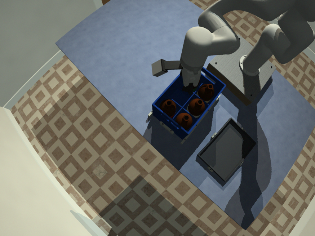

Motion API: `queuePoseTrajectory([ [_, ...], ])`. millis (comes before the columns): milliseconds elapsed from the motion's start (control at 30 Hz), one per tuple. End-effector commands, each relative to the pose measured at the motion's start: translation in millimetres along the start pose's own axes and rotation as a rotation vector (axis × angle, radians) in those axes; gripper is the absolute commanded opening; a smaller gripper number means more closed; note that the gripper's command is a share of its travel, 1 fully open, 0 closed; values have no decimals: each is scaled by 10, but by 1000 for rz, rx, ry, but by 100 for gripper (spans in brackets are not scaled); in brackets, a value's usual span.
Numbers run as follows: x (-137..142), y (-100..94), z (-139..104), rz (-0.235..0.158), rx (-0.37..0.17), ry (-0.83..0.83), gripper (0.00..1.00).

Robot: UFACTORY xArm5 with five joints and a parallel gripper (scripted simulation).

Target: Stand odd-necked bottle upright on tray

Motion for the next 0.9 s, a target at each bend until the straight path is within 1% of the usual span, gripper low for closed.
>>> queuePoseTrajectory([
  [0,-5,-19,8,2,3,0,65],
  [33,-5,-19,8,2,3,0,0],
  [867,-5,-19,8,2,3,0,0],
])
Point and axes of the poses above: the point where the finger pads meet when closed, its own y axis out along the fingers, its own x axis across the jaws, z = x × y, the point moved 2 cm from there along -y, back along the fingers, and after that the axes turned 13 degrees about y, right-handed, at the moved point
